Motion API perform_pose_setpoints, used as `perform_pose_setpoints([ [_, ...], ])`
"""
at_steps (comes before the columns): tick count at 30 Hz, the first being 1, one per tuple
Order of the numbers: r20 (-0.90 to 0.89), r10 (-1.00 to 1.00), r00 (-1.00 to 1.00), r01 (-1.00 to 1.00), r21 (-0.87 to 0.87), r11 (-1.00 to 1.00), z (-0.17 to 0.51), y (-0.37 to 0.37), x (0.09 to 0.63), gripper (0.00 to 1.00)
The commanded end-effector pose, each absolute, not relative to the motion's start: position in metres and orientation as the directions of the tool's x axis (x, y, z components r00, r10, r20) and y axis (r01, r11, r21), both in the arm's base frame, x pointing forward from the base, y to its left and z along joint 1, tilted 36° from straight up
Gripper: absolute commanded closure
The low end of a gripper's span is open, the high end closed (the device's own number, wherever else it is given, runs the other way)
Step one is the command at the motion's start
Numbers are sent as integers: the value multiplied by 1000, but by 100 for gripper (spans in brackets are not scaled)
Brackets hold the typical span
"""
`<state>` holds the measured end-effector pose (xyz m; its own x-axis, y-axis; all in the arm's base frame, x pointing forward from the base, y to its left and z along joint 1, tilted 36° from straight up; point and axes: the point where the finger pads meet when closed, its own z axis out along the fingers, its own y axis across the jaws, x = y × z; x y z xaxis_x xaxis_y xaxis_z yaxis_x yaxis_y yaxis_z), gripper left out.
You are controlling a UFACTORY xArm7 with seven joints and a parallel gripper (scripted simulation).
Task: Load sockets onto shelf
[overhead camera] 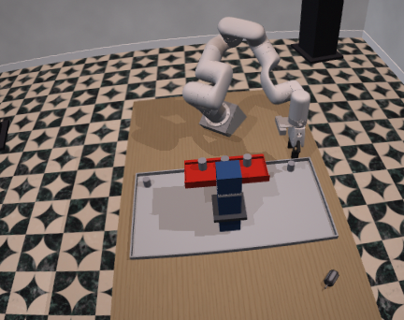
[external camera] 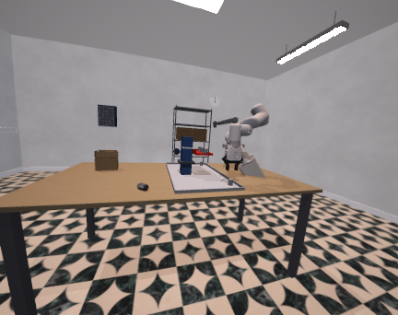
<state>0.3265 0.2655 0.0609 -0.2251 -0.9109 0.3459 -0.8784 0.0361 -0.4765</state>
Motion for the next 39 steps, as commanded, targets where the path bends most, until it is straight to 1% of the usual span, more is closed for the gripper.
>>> perform_pose_setpoints([
  [1,343,-912,-223,-878,-478,35,62,267,327,39],
  [39,343,-912,-223,-878,-478,35,30,252,344,39],
])
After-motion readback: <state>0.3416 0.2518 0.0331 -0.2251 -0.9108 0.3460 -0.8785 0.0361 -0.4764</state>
